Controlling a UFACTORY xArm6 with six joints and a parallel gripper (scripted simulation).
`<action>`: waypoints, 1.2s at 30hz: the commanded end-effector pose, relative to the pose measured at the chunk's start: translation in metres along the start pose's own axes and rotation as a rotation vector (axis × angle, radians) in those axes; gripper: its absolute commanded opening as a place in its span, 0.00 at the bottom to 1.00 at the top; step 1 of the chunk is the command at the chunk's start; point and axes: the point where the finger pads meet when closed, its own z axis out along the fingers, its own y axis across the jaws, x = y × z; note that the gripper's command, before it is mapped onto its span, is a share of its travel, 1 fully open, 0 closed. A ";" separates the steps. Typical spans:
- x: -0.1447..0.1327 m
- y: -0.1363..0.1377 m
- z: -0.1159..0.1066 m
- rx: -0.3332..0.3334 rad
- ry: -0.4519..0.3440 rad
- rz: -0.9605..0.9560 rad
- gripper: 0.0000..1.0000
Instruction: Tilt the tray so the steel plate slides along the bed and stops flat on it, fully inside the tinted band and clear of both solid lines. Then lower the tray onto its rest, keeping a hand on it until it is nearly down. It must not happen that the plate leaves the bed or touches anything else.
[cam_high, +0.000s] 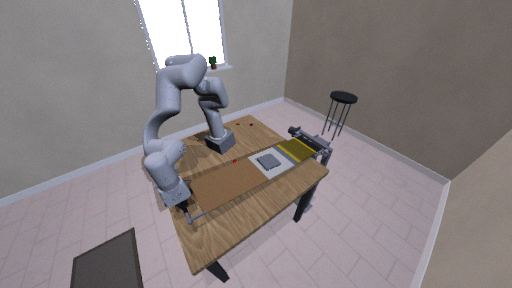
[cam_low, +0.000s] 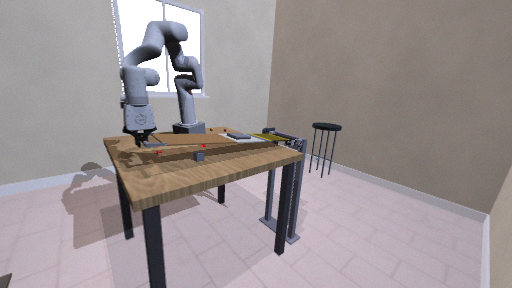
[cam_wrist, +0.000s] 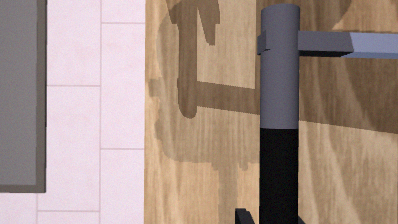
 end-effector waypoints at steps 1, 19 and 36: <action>-0.001 0.001 -0.020 0.004 -0.005 0.000 0.00; -0.001 0.009 -0.071 0.004 -0.005 0.000 0.00; -0.001 0.005 -0.050 0.004 -0.005 0.000 0.00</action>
